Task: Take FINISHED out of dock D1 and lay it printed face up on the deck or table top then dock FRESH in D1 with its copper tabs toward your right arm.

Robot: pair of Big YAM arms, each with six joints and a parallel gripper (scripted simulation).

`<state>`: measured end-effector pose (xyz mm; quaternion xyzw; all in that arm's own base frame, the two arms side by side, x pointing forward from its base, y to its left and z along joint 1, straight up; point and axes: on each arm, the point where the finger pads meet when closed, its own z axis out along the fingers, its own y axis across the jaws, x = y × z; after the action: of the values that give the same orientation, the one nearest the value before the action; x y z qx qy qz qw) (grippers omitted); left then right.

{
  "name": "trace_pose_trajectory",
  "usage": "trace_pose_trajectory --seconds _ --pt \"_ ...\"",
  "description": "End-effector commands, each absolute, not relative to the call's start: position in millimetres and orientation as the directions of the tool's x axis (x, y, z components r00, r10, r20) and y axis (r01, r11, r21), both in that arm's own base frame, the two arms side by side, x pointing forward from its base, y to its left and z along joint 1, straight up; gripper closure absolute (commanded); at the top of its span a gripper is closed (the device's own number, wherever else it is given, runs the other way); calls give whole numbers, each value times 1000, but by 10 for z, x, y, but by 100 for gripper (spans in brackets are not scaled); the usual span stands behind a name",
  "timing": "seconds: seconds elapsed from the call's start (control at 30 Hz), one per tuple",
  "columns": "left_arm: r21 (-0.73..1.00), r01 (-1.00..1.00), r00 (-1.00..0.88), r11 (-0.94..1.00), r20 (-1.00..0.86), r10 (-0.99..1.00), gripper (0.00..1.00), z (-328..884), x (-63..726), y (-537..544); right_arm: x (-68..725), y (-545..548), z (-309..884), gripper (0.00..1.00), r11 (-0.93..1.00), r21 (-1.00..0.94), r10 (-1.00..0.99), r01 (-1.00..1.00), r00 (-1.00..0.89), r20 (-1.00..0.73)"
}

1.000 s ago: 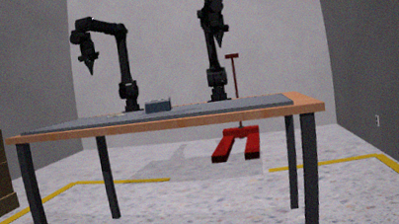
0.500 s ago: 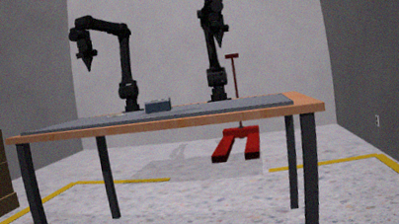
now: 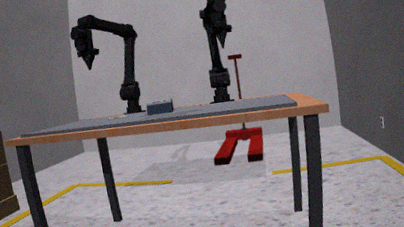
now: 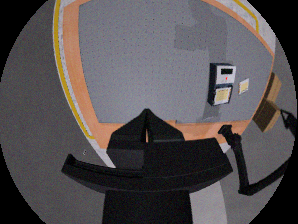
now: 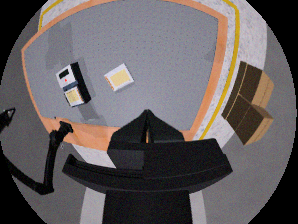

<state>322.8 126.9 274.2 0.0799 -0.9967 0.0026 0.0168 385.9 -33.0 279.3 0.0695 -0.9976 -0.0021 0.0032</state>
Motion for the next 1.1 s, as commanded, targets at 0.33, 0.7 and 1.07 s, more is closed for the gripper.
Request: trace_pose_trajectory --seconds 0.33,0.7,1.07 --pt "0 -149 -989 989 0 -149 100 2927 3342 1313 3549 -543 2927 100 997 0 -73 -73 -997 0" --pt "-34 -221 -975 975 -11 -222 100 2685 3470 1022 3549 -543 2927 100 997 0 -73 -73 -997 0" --pt "-65 -260 -965 963 -25 -263 100 2405 3667 591 3549 -543 2927 100 997 0 -73 -73 -997 0"
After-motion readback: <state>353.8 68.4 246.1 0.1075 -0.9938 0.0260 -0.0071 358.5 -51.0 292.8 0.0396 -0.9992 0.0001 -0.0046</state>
